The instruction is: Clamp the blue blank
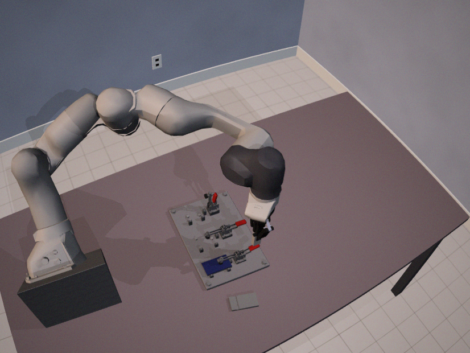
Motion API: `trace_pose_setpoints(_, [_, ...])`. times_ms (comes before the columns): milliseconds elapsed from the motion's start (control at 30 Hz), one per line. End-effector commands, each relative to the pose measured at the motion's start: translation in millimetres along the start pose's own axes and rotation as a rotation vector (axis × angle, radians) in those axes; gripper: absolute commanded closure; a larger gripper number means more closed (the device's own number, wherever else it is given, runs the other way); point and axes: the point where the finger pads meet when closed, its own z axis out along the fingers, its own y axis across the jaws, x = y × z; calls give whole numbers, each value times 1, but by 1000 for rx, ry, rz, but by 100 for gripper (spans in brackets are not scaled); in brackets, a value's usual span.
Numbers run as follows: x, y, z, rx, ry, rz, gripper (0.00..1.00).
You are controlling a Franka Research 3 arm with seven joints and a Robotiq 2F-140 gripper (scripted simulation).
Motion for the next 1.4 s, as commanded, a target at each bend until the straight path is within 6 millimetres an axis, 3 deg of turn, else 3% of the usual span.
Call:
trace_pose_setpoints(0, [-1, 0, 1, 2, -1, -3, 100])
trace_pose_setpoints(1367, [-2, 1, 5, 2, -1, -3, 100])
